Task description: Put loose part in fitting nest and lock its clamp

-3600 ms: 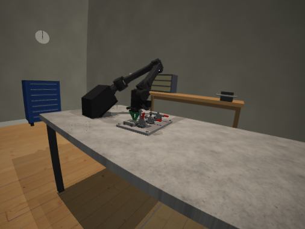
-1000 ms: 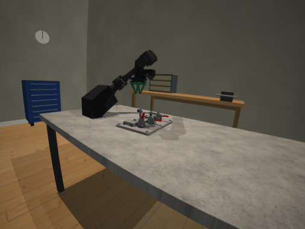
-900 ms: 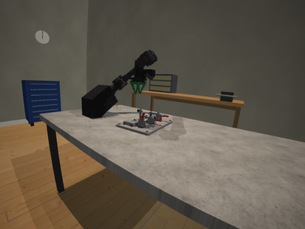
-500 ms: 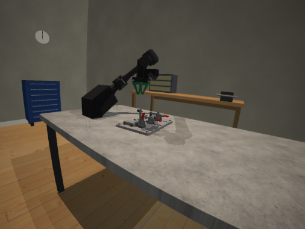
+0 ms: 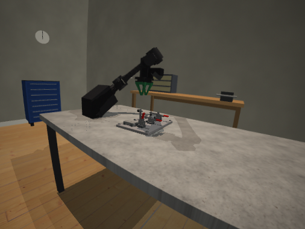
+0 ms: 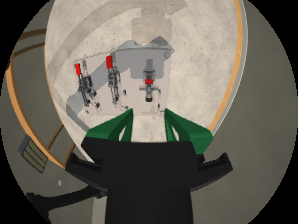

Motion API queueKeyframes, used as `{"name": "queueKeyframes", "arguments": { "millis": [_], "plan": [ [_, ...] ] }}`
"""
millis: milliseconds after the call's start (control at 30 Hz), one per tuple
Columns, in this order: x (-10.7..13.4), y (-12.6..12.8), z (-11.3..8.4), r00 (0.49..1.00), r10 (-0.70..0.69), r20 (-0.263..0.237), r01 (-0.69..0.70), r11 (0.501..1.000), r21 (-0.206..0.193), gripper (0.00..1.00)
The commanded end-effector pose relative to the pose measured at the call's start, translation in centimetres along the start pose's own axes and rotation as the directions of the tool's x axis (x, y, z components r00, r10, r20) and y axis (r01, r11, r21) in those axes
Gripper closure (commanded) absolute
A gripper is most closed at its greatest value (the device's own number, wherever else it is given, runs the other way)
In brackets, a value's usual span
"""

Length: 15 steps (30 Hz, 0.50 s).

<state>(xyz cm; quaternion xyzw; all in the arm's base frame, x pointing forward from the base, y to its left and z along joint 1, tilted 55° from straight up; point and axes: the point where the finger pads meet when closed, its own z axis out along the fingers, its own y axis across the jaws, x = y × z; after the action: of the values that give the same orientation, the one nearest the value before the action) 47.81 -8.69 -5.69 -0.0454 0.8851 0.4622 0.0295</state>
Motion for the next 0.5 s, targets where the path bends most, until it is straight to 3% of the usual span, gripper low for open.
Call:
{"name": "queueKeyframes", "arguments": {
  "millis": [0,367,467],
  "plan": [
    [-1.7,-0.1,-0.4,1.0,-0.01,0.004,0.01,1.0,0.006,0.55],
    [-2.3,-0.2,0.2,1.0,-0.029,0.009,0.029,0.999,0.016,0.55],
    [-0.5,-0.1,1.8,1.0,0.003,-0.011,-0.003,1.0,-0.005,0.55]
  ]
}}
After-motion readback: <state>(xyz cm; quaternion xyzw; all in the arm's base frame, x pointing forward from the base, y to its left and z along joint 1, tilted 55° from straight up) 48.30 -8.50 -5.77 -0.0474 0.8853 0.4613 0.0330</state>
